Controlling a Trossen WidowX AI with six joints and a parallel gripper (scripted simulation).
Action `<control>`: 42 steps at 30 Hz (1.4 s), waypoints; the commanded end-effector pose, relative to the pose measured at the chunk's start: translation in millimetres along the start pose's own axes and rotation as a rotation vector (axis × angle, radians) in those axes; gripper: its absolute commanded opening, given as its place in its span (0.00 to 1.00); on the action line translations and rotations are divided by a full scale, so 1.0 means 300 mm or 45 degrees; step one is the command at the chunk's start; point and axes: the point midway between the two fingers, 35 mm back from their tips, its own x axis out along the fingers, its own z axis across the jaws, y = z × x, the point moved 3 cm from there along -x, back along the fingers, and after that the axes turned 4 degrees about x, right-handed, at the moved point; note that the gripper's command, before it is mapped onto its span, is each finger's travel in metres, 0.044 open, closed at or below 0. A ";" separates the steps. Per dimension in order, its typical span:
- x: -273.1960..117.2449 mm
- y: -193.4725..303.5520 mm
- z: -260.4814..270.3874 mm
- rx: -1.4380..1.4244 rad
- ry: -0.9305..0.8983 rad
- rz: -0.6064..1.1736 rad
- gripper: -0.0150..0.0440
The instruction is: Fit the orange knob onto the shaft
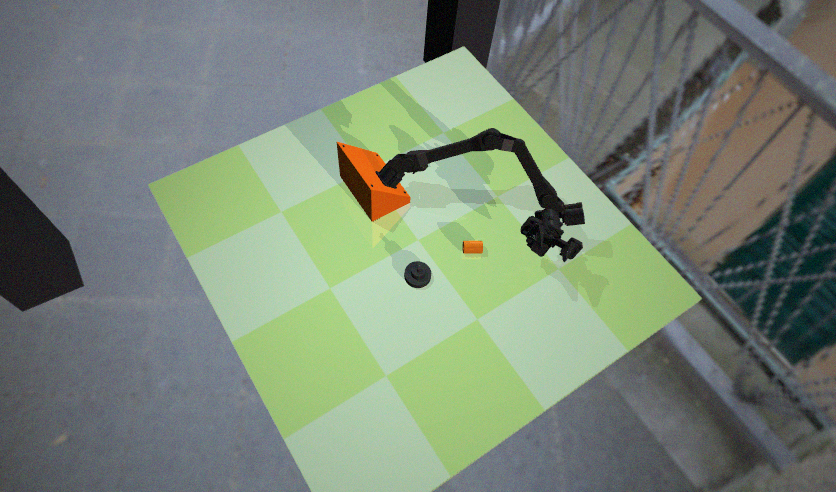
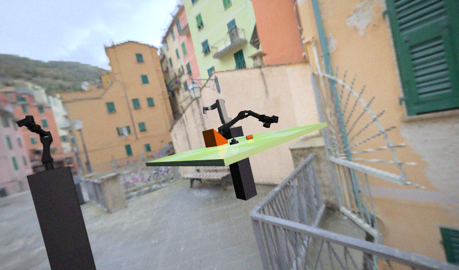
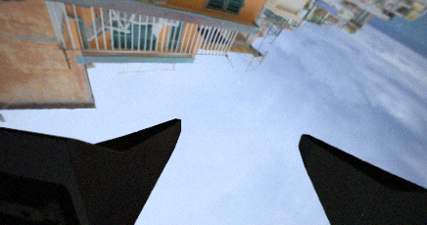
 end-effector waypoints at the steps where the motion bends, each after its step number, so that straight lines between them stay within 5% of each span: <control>1: 0.006 -0.005 0.003 0.003 0.004 -0.017 0.98; 8: 0.144 -0.199 0.201 0.209 -0.111 -0.770 1.00; 13: 0.115 -0.281 0.383 0.460 -0.476 -1.271 1.00; 22: -0.047 -0.261 0.590 0.951 -1.357 -1.833 1.00; 25: -0.086 -0.236 0.615 1.060 -1.581 -1.912 1.00; 42: -0.093 -0.251 0.611 1.064 -1.588 -1.914 1.00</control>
